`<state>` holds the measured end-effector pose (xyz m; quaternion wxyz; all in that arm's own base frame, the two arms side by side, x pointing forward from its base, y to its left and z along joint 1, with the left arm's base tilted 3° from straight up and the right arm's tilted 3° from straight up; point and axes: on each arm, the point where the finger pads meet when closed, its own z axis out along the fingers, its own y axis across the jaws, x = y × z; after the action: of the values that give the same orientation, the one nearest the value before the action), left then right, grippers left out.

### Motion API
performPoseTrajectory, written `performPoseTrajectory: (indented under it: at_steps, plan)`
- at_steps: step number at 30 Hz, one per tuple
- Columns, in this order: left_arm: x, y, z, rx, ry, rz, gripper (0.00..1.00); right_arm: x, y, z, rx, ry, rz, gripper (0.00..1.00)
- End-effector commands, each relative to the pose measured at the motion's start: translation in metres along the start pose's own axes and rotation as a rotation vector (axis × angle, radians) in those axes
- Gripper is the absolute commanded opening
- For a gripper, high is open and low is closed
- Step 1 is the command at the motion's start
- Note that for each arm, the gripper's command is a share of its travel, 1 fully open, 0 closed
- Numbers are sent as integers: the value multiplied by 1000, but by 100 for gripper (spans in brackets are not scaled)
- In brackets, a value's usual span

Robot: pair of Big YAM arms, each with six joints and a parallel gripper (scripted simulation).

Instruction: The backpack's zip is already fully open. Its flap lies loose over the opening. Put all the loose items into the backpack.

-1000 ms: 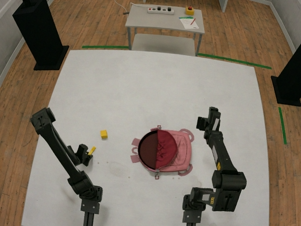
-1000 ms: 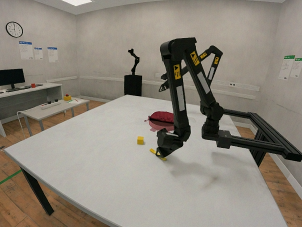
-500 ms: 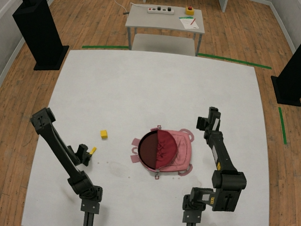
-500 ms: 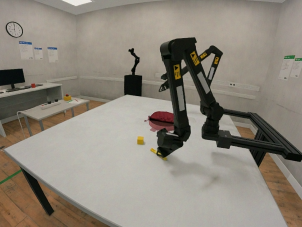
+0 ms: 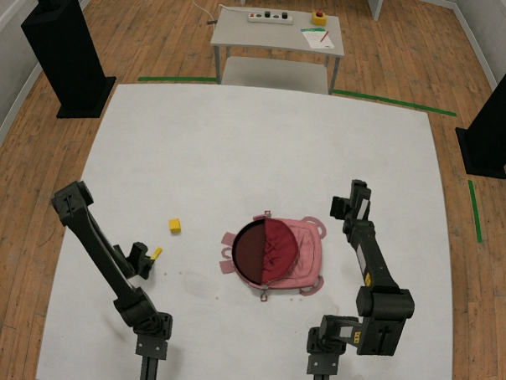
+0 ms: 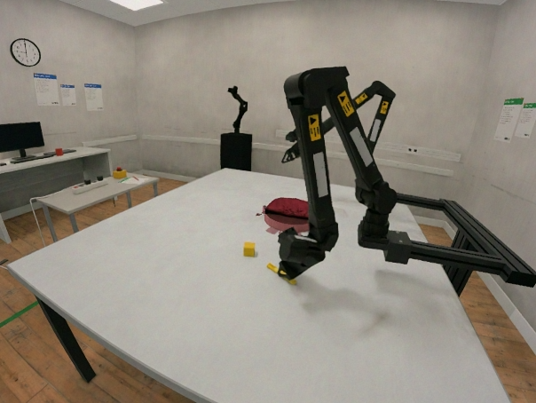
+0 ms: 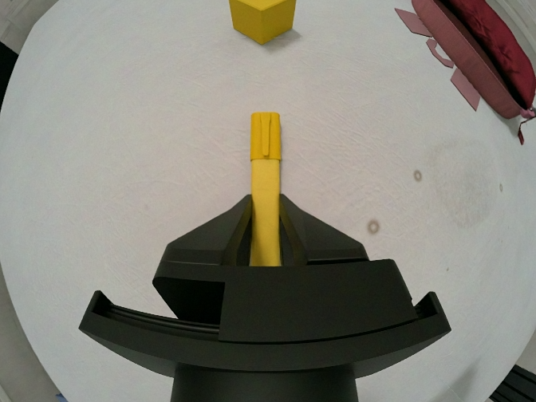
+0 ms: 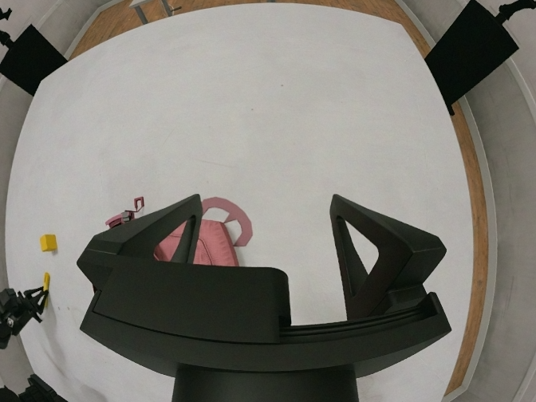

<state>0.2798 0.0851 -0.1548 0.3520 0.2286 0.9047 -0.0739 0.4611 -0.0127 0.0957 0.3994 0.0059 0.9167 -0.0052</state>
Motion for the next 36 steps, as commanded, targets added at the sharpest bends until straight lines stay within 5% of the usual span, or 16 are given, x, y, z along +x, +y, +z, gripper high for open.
performPoseTrajectory:
  at_steps: [1, 26, 34, 36]
  plan:
    - [-9, -4, -5, -4, -4, 1, 12, -26, 1, -3, -1, -50, -3, 90]
    - [-90, 20, -94, -41, -22, 27, 12, -26, 1, -3, -1, -50, -3, 90]
    - [-89, 17, -95, -40, -21, 28, 12, -26, 1, -3, -1, -50, -3, 90]
    - [-94, -16, -84, -27, -18, 8, 12, -26, 1, -3, -1, -50, -3, 90]
